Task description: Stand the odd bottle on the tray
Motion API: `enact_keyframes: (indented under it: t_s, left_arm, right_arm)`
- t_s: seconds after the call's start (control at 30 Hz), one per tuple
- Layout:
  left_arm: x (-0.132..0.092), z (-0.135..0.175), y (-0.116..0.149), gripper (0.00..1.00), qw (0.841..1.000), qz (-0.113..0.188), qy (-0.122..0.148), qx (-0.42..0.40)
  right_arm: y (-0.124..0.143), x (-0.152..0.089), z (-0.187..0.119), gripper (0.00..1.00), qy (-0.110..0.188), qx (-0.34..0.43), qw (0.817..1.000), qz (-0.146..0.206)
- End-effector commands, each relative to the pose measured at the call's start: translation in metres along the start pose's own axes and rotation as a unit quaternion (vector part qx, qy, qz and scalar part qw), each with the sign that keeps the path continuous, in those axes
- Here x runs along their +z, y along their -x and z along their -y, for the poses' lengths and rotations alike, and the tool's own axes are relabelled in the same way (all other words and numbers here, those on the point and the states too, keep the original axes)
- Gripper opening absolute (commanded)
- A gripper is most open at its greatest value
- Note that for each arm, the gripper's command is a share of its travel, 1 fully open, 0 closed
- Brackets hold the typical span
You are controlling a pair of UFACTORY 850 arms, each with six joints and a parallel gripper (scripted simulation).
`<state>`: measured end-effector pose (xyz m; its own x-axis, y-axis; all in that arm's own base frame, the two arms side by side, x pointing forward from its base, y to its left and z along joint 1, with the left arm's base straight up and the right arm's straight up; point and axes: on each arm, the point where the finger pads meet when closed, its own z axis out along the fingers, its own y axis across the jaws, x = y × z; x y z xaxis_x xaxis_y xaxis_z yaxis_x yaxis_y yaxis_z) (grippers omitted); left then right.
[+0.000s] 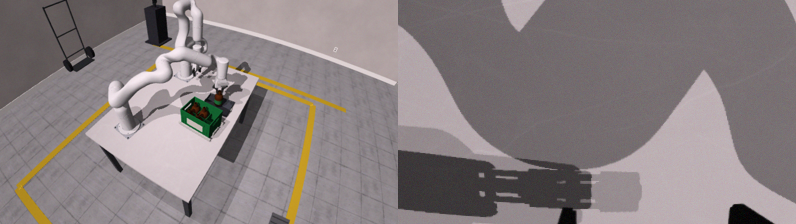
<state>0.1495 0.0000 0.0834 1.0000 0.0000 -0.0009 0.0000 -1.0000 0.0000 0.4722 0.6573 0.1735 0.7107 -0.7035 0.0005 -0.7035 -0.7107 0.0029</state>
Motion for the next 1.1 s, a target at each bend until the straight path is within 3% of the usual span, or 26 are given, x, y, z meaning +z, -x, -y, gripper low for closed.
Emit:
enact_keyframes:
  t_s: [0.0,1.07]
  left_arm:
    - [0.000,0.000,-0.001,1.00,1.000,0.000,0.000,0.000]
    - [0.000,0.000,-0.001,1.00,1.000,0.000,0.000,0.000]
  right_arm:
    - [0.000,-0.001,0.001,0.00,-0.001,0.000,1.000,0.000]
    - [0.000,0.011,0.001,0.00,-0.001,0.000,1.000,0.000]
